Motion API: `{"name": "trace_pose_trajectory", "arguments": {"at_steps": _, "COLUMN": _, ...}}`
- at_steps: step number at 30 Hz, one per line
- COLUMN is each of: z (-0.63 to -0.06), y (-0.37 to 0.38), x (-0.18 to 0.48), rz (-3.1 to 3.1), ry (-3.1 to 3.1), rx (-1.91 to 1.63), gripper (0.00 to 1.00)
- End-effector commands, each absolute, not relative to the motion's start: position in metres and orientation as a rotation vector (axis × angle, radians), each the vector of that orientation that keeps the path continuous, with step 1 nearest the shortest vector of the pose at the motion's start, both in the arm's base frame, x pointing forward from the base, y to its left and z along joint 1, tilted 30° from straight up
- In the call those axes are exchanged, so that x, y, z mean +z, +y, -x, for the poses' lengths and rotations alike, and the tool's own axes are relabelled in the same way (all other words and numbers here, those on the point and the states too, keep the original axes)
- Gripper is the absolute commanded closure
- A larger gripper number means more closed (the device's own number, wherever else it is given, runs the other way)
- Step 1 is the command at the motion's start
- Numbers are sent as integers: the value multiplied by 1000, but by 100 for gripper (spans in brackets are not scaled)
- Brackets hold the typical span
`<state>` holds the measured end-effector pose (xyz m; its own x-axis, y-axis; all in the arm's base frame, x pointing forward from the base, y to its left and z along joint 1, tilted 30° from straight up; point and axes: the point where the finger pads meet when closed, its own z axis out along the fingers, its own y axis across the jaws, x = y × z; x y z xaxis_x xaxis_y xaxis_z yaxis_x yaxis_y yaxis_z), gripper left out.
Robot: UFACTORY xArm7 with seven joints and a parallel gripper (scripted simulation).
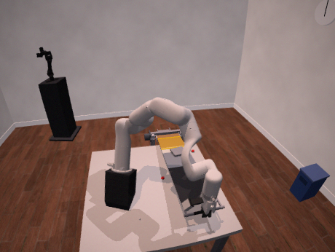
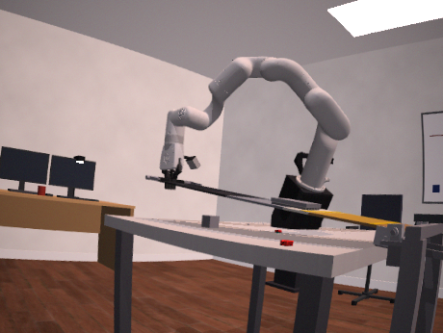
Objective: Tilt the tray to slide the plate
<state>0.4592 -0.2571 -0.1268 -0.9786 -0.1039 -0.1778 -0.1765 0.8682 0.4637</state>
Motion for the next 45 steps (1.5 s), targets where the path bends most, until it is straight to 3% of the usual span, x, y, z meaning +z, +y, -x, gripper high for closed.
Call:
{"name": "trace_pose_trajectory", "arguments": {"at_steps": 1, "z": -460, "y": -262, "x": -122, "rz": 216, "ry": 2892, "rx": 729, "gripper": 100}}
{"name": "trace_pose_trajectory", "arguments": {"at_steps": 23, "z": -459, "y": -265, "x": -114, "rz": 216, "ry": 2892, "rx": 729, "gripper": 100}}
{"name": "trace_pose_trajectory", "arguments": {"at_steps": 29, "z": -448, "y": -288, "x": -44, "rz": 216, "ry": 2892, "rx": 729, "gripper": 100}}
{"name": "trace_pose_trajectory", "arguments": {"at_steps": 35, "z": -458, "y": -265, "x": -112, "rz": 216, "ry": 2892, "rx": 729, "gripper": 100}}
{"name": "trace_pose_trajectory", "arguments": {"at_steps": 45, "z": -459, "y": -265, "x": -114, "rz": 216, "ry": 2892, "rx": 729, "gripper": 100}}
